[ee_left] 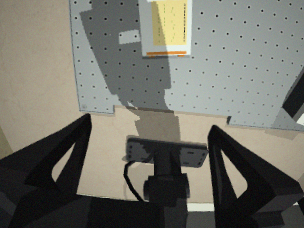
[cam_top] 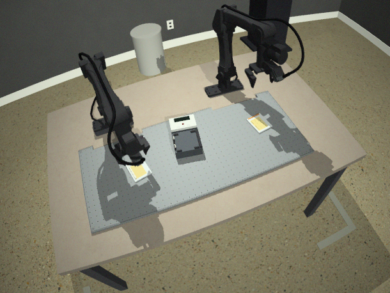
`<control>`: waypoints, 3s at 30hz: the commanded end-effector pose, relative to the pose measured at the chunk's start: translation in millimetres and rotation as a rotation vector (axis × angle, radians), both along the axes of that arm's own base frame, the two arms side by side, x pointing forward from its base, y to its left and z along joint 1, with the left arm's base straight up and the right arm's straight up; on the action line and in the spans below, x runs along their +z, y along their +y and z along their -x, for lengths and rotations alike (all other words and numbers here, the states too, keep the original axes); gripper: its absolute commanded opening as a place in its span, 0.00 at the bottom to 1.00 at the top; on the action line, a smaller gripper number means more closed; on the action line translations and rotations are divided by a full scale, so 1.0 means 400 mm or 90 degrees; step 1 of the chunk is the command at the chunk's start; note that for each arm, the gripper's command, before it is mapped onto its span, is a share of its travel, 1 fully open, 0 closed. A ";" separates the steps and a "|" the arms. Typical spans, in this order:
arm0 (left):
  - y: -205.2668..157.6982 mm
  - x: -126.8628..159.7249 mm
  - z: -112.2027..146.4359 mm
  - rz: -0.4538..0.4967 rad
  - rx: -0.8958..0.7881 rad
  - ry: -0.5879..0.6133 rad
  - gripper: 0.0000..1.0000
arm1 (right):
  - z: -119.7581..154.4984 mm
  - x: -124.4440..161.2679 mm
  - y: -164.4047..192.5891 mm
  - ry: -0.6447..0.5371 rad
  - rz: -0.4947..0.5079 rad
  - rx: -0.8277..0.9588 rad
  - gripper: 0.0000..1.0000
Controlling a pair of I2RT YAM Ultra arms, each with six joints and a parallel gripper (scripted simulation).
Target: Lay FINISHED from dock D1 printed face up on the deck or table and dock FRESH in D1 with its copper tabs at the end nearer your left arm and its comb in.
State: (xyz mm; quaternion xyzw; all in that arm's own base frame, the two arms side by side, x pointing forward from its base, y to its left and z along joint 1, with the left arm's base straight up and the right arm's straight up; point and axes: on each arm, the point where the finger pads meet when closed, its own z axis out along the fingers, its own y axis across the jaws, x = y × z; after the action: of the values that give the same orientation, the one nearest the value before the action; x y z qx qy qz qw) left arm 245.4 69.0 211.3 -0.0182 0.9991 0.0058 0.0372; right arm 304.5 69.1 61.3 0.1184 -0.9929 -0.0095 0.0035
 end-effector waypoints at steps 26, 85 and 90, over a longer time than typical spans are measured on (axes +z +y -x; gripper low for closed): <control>0.009 0.038 -0.003 0.001 0.003 0.011 1.00 | -0.004 -0.014 0.000 -0.012 0.010 0.001 0.98; 0.009 0.038 -0.003 0.001 0.003 0.011 1.00 | -0.006 -0.083 -0.003 -0.006 0.019 0.000 0.98; 0.009 0.038 -0.003 0.001 0.003 0.011 1.00 | -0.005 -0.093 -0.004 -0.006 0.019 0.000 0.98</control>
State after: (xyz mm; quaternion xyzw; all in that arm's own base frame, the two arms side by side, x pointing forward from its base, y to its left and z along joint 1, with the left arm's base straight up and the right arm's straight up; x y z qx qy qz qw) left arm 245.4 69.0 211.3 -0.0182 0.9991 0.0058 0.0372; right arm 304.8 69.0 29.3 0.1198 -0.9928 0.0005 0.0039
